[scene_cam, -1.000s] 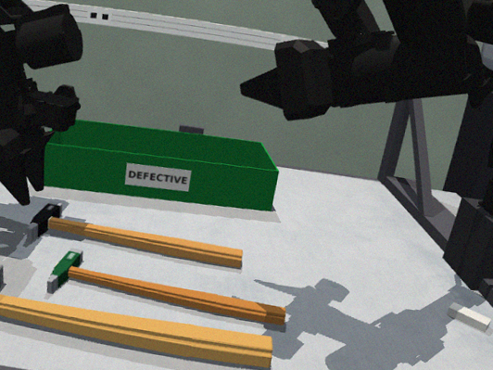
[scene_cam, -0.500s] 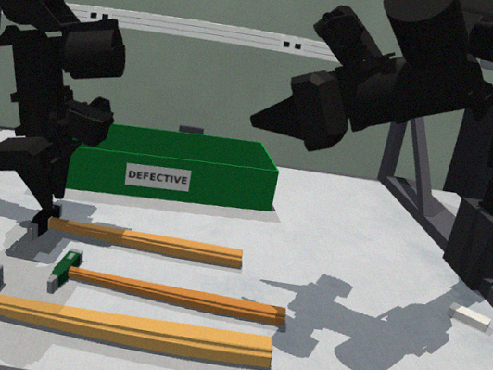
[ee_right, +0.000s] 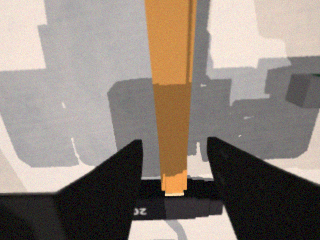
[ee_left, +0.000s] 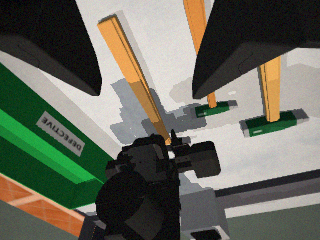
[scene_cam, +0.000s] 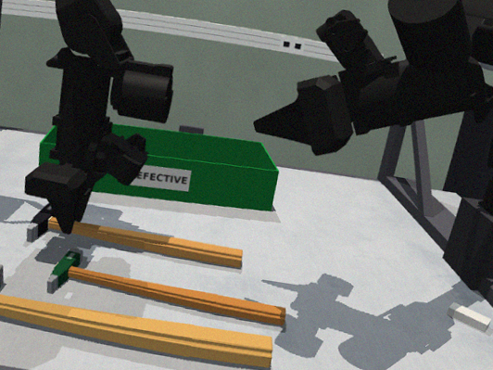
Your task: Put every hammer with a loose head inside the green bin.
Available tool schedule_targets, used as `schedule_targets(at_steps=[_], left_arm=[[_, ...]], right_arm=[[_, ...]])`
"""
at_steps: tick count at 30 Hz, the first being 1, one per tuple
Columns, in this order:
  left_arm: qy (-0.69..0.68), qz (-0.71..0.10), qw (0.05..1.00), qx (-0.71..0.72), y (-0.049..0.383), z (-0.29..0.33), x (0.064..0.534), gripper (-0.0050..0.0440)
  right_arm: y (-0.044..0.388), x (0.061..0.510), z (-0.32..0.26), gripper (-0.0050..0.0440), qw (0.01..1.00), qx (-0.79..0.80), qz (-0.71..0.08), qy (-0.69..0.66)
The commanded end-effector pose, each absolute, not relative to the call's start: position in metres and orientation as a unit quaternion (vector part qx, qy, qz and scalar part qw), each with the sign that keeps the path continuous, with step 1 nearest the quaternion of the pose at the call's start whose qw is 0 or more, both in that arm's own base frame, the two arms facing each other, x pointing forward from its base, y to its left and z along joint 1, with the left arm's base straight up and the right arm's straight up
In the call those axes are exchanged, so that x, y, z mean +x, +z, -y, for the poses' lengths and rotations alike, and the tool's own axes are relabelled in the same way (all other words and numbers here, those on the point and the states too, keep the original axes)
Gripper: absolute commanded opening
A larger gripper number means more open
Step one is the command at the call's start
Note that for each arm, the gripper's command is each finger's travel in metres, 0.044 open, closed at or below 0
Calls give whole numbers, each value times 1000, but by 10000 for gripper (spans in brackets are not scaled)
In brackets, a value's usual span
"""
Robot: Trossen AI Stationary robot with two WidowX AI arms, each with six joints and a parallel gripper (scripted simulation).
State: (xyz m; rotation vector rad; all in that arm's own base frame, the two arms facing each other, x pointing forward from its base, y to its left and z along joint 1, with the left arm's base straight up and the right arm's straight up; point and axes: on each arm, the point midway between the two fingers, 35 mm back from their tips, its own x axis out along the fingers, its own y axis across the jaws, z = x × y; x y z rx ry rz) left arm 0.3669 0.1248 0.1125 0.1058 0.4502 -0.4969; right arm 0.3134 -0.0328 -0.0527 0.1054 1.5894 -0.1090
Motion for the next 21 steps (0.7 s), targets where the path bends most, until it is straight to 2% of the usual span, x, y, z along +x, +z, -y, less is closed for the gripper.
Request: schedule_targets(at_steps=[1,7,9,15,20,21], left_arm=[[-242,-209,945,67,124,-125,370,243],[-242,-209,945,67,124,-125,370,243],[-242,-209,945,67,124,-125,370,243],[-242,-209,945,67,124,-125,370,243],[-242,-209,945,67,124,-125,370,243],[-242,-209,945,67,124,-125,370,243]], right_arm=[[-50,324,33,175,709,50,-702,-48],[-55,332,32,142,713,50,-698,-49],[-55,329,32,99,712,50,-699,-49],[-48,331,33,19,719,49,-692,-49],[-44,331,33,0,720,49,-691,-49],[-39,332,34,24,721,49,-690,-49]])
